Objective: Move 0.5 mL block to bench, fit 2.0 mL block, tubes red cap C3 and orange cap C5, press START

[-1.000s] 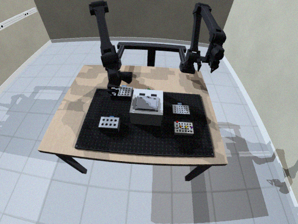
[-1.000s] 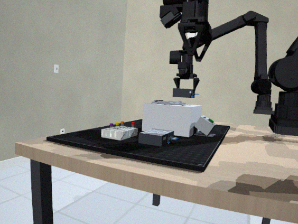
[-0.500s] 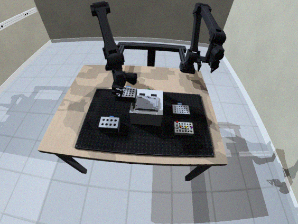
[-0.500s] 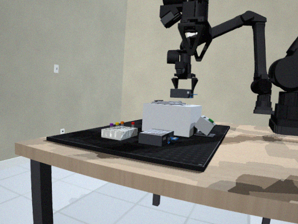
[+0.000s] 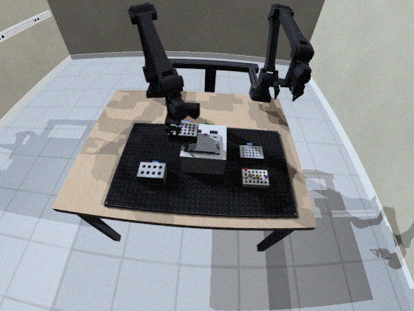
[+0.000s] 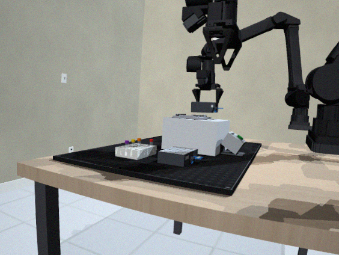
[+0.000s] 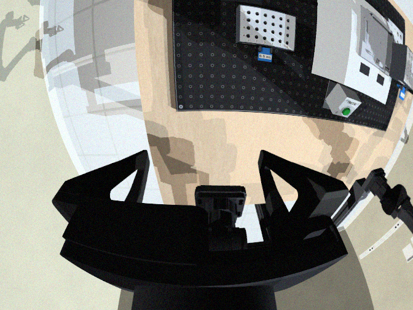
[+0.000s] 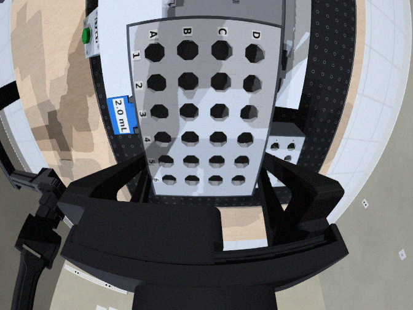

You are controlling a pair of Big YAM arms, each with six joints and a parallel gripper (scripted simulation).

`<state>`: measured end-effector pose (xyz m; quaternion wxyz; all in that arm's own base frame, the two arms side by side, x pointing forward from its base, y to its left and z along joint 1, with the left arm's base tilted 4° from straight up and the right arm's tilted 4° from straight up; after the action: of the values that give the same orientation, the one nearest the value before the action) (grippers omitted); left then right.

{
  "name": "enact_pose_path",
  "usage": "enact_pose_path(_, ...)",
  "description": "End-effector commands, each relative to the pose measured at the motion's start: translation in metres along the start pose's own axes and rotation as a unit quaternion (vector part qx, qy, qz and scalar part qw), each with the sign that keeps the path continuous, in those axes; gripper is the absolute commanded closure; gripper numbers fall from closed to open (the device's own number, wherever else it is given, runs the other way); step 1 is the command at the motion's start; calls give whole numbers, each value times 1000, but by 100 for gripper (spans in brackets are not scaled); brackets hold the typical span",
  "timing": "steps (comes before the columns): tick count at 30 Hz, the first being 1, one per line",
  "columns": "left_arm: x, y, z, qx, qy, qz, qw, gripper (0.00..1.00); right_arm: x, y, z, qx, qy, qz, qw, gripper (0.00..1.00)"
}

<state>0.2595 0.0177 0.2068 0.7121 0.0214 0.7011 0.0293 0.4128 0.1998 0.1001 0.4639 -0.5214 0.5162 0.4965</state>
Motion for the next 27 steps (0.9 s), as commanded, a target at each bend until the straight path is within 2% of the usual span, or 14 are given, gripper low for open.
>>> enact_pose_path(1,-17,2,11,-7,-25,0,1000,0,-69,-43,34,10,-41,-76,996,100)
enact_pose_path(7,-19,2,13,-8,-28,0,1000,0,-60,-36,60,0,-37,-63,997,100)
enact_pose_path(14,-21,2,14,-8,-30,0,1000,0,-74,-46,55,13,-40,-75,996,100)
enact_pose_path(24,-21,2,14,-8,-30,0,1000,0,-62,-39,99,0,-39,-61,997,100)
enact_pose_path(27,-20,2,13,-7,-28,0,1000,0,-66,-39,97,0,-40,-63,997,100)
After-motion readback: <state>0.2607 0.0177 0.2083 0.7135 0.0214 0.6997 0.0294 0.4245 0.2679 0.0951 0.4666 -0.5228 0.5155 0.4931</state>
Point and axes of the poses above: on each arm, the point where the finger pads meet when closed, its own x axis out along the fingers, its own y axis across the jaws, z = x × y, the point moved 4 cm from there along -x, back along the fingers, and after that the axes turned 3 degrees about -x, right-handed, at the moved point
